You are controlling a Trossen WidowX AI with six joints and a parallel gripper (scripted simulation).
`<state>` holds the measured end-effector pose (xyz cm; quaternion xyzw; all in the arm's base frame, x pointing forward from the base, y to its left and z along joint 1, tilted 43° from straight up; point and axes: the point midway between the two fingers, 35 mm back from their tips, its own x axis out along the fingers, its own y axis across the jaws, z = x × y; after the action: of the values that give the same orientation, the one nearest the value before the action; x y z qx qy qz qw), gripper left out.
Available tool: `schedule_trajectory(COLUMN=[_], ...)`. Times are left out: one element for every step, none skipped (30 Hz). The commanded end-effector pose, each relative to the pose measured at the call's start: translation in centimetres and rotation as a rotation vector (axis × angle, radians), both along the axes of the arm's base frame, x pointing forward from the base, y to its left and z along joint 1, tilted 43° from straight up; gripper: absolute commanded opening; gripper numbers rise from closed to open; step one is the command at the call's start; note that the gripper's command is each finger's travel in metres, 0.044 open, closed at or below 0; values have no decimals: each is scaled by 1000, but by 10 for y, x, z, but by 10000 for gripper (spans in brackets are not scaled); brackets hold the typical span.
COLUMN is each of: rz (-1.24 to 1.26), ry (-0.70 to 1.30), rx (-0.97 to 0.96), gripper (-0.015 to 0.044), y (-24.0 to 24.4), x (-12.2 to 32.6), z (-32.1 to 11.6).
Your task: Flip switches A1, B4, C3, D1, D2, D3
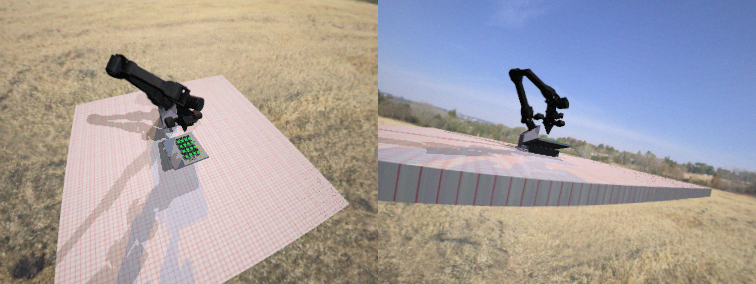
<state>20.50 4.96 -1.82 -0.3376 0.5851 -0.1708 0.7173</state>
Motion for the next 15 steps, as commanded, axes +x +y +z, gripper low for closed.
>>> schedule_trajectory(rz=[-5, -5, -5, -5, -5, -5, -5, -4, 0, 5, 10, 12, 13, 13, 13], ry=[-5, -5, -5, -4, -4, -4, -4, -5, -6, -12, -18, -22, -24, -24, -24], rx=[10, 9, 9, 9, 8, 8, 8, 9, 10, 12, 12, 11, 11, 11, 11], gripper=[0, 0, 0, 0, 0, 0, 0, 0, 0, 0, 0, 0, 0, 0, 0], y=[-1, -7, -13, -16, -17, -17, -17, -18, -22, -28, -35, -39, -40, -40, -40], x=[-4, -8, -12, -15, -15, -15, -15, -15, -13, -11, -9, -8, -7, -7, -7], z=[7, 11, 14, 16, 17, 17, 17, 15, 11, 3, -4, -7, -9, -9, -9])
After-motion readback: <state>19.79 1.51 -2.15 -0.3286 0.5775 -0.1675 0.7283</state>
